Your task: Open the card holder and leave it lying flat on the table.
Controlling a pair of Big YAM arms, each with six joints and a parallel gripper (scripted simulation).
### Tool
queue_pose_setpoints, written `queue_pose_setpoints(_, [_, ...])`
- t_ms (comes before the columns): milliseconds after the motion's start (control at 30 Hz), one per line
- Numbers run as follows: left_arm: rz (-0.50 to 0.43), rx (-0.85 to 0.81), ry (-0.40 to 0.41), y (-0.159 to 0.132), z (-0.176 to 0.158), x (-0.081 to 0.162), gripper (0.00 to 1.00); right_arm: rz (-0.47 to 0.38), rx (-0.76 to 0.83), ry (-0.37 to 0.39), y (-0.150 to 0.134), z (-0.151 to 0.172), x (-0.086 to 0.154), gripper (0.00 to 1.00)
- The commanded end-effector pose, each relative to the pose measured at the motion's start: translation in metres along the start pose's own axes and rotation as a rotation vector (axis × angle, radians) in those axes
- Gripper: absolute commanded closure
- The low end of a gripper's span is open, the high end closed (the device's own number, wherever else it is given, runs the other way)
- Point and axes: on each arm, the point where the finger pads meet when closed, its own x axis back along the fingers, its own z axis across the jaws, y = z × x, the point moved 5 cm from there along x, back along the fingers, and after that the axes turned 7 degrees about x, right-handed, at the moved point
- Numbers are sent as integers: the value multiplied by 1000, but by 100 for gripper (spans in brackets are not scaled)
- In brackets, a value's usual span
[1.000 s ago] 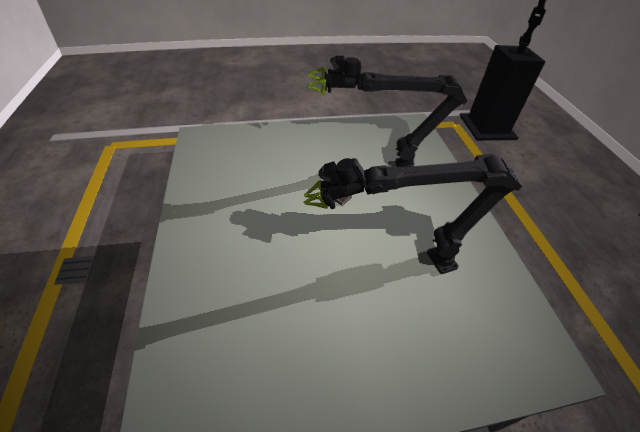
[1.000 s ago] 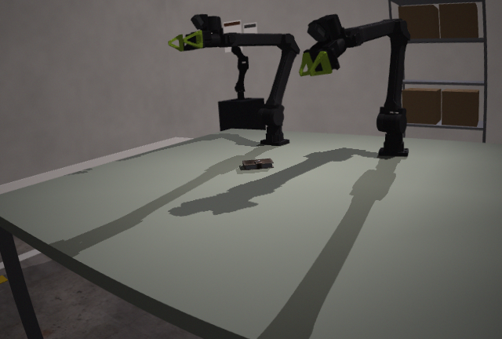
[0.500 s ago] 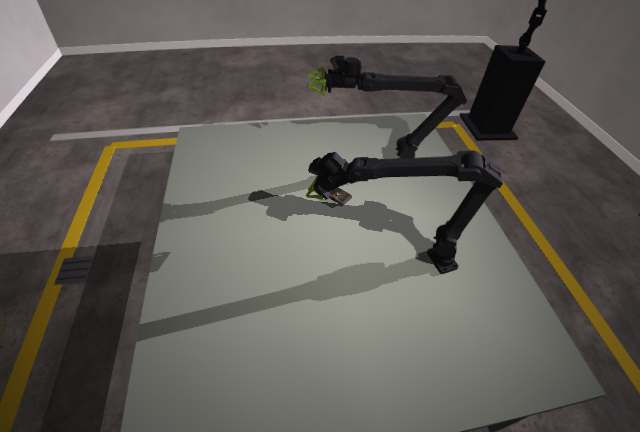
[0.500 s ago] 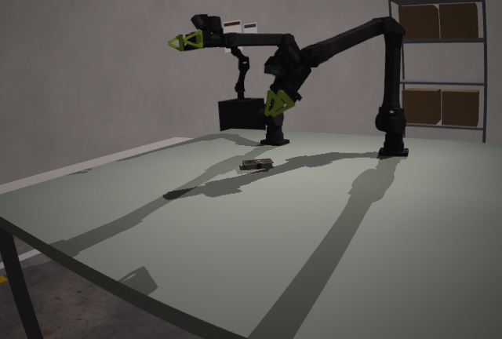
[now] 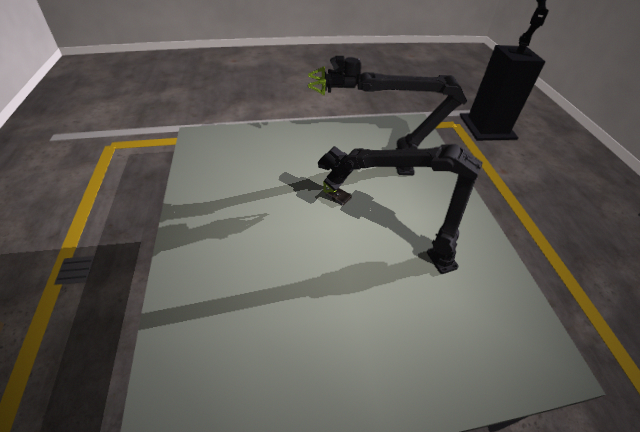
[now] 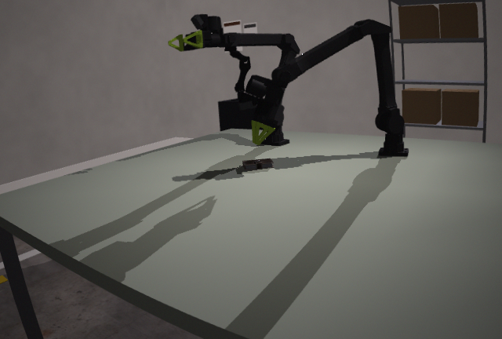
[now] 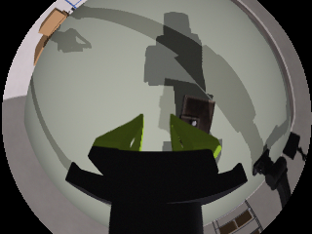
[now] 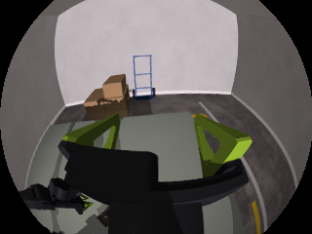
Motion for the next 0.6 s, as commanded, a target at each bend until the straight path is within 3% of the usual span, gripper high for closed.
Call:
queue_pose_setpoints(0, [37, -45, -12, 11, -29, -6, 66, -40, 0, -5, 21, -3, 1, 0])
queue_pose_setpoints(267, [128, -122, -25, -13, -67, -24, 66, -40, 0, -5, 21, -3, 1, 0])
queue_pose_setpoints(367, [121, -119, -26, -11, -67, -21, 66, -40, 0, -5, 21, -3, 1, 0])
queue_pose_setpoints(433, [42, -113, -40, 7, -65, 0, 66, -40, 0, -5, 21, -3, 1, 0])
queue_pose_setpoints(467, [145, -145, -37, -31, -75, -36, 66, -40, 0, -5, 21, -3, 1, 0])
queue_pose_setpoints(567, [161, -149, -35, -38, -75, -38, 66, -40, 0, -5, 21, -3, 1, 0])
